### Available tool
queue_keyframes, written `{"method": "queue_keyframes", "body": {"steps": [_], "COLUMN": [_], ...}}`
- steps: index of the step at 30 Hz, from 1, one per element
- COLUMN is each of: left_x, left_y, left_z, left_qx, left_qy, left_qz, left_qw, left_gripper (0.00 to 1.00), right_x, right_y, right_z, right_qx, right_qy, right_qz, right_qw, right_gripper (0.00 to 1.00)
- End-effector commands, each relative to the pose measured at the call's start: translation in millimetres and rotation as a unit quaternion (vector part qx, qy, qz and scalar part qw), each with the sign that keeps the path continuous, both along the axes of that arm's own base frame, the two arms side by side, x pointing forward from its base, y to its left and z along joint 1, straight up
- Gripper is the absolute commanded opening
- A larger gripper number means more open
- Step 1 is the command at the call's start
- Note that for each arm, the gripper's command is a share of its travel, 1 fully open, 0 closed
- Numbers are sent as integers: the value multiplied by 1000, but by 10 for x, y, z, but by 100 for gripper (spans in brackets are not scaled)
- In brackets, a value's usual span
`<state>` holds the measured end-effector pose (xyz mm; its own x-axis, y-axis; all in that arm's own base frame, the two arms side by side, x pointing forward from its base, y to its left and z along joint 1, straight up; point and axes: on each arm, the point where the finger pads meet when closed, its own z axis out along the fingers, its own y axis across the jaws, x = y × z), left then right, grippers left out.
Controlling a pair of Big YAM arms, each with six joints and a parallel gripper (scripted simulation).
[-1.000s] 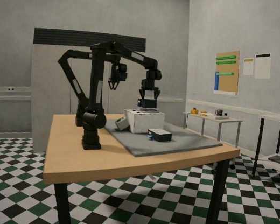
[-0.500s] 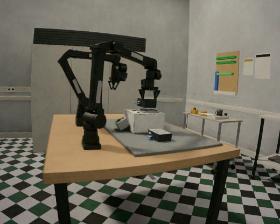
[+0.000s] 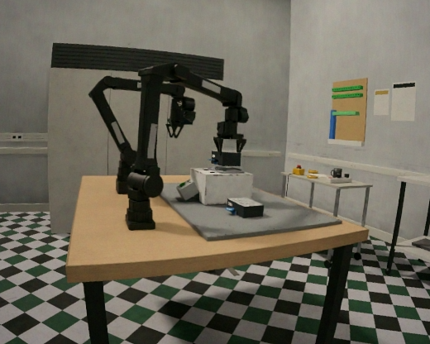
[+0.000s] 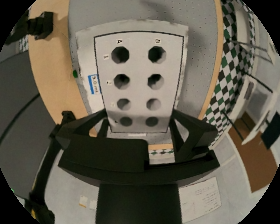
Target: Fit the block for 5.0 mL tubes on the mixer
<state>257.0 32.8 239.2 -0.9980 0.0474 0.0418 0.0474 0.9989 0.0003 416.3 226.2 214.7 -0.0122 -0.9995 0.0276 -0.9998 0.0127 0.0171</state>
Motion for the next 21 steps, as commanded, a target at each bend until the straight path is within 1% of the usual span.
{"method": "queue_keyframes", "body": {"steps": [1, 4, 7, 13, 21], "left_x": [-35, -41, -40, 24, 101], "left_y": [22, 22, 22, 32, 44], "left_z": [5, -5, -4, 92, 214], "left_qx": [-1, -1, -1, 1, 3], "left_qy": [1, 2, 2, -11, -27], "left_qz": [9, 9, 9, 9, 9], "left_qw": [1000, 1000, 1000, 1000, 1000], "left_gripper": [100, 100, 100, 100, 100], "right_x": [231, 207, 204, 240, 236], "right_y": [203, 206, 209, 123, 100], "right_z": [684, 741, 746, 774, 812], "right_qx": [41, 44, 44, 44, 46], "right_qy": [-66, -71, -72, -75, -78], "right_qz": [-1, 0, 0, -8, -10], "right_qw": [997, 996, 996, 996, 996], "right_gripper": [0, 0, 0, 0, 0]}}
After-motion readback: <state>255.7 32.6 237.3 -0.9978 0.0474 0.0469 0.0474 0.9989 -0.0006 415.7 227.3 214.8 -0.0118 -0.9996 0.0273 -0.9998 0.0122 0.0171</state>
